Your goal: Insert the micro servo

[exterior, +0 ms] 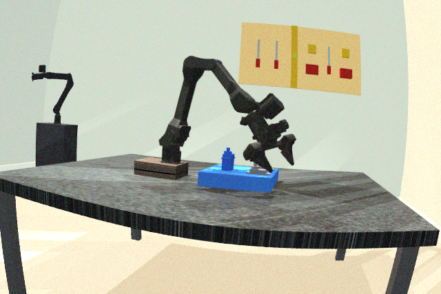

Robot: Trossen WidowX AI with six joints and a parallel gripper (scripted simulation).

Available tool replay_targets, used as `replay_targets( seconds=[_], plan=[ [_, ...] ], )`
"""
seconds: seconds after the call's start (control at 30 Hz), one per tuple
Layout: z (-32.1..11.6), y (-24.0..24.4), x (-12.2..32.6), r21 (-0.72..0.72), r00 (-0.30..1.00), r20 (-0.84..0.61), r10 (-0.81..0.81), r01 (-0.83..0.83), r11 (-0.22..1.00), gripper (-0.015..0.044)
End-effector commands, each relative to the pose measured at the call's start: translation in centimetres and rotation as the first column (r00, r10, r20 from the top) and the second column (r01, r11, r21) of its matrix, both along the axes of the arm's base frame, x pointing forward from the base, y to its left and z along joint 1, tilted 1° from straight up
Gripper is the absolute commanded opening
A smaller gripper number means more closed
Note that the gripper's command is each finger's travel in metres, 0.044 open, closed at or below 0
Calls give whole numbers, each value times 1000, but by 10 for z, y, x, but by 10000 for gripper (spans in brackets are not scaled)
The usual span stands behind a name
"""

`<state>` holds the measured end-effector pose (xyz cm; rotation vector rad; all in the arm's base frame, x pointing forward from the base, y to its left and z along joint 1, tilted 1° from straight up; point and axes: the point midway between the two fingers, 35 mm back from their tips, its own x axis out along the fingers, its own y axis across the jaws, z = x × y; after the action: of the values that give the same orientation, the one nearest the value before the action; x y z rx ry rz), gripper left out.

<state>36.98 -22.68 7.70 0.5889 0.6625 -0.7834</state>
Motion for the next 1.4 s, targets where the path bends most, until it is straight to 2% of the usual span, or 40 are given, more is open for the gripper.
replay_targets(
  seconds=[0.0, 0.3, 0.63, 1.03, 1.37],
  plan=[
    [2, 14, -3, -36, 988, -92, 125, -128, 991, 440],
    [6, 41, -14, -67, 898, -272, 347, -377, 924, 440],
    [10, 69, -29, -42, 702, -445, 555, -636, 771, 440],
    [18, 103, -53, 53, 369, -591, 717, -869, 491, 440],
    [26, 128, -77, 166, 47, -649, 759, -965, 202, 440]
  ],
)
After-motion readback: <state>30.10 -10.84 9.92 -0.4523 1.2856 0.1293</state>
